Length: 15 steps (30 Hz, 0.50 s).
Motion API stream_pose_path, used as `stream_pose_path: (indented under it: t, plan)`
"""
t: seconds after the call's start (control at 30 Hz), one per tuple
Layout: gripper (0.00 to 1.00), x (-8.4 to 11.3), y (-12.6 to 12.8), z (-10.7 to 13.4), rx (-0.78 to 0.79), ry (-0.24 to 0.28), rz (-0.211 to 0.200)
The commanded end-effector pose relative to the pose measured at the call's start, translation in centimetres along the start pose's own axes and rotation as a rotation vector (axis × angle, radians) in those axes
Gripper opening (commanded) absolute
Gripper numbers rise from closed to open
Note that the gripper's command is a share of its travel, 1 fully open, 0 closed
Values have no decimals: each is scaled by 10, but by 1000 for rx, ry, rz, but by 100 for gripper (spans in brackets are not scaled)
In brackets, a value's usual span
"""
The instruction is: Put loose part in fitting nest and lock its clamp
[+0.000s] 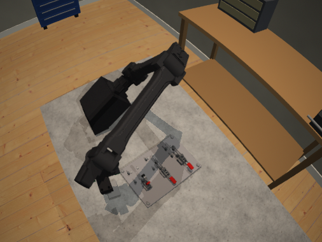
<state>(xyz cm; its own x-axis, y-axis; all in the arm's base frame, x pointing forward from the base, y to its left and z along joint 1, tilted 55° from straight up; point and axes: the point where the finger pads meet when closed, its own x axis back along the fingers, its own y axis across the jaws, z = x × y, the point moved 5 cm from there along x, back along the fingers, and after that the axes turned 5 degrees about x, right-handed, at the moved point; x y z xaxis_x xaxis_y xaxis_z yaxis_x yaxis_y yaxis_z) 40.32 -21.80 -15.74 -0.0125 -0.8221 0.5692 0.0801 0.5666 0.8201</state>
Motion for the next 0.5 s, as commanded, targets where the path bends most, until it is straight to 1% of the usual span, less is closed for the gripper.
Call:
stream_pose_path:
  t: [0.0, 0.1, 0.17, 0.23, 0.3, 0.47]
  plan:
    - [92, 3, -4, -18, 15, -3, 19]
    - [92, 0, -5, -21, 28, -10, 28]
    - [92, -4, -5, -19, 24, -8, 23]
    - [92, -4, -5, -19, 24, -8, 23]
    - [92, -19, -2, -4, -2, 11, 1]
    - [92, -33, -2, -3, -4, 13, 0]
